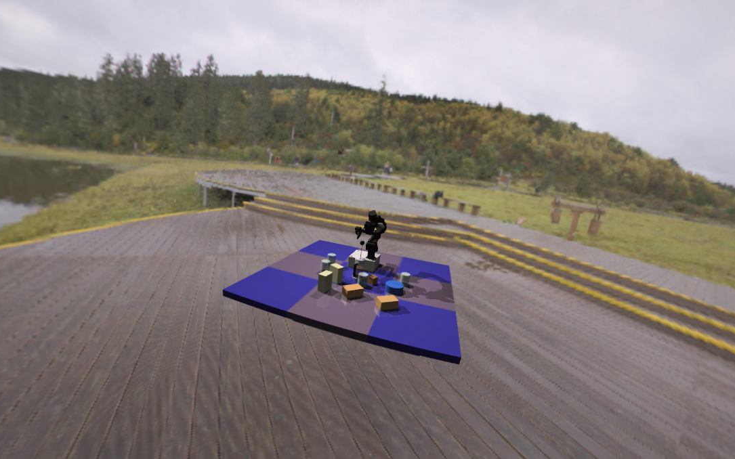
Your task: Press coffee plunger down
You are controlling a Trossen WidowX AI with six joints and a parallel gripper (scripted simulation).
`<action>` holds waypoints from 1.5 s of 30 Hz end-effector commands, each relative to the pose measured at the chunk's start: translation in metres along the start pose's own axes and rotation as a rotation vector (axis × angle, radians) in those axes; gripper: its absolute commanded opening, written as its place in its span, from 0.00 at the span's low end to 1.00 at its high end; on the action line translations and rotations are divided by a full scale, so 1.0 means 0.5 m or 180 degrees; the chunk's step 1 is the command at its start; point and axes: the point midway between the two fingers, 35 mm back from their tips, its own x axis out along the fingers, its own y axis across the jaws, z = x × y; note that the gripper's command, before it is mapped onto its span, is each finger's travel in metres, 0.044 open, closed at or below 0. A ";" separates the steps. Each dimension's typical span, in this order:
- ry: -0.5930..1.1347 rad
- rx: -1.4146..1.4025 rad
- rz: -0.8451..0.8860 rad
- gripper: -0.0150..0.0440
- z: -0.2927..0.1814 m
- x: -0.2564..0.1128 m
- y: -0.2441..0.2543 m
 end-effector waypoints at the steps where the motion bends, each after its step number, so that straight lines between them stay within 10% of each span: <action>1: 0.0028 -0.0011 0.0005 1.00 -0.005 0.019 0.000; 12: 0.0024 -0.0012 0.0007 1.00 -0.007 0.047 0.000; 24: 0.0024 -0.0012 0.0007 0.47 -0.007 0.047 0.000; 45: 0.0024 -0.0012 0.0007 0.46 -0.030 0.062 0.000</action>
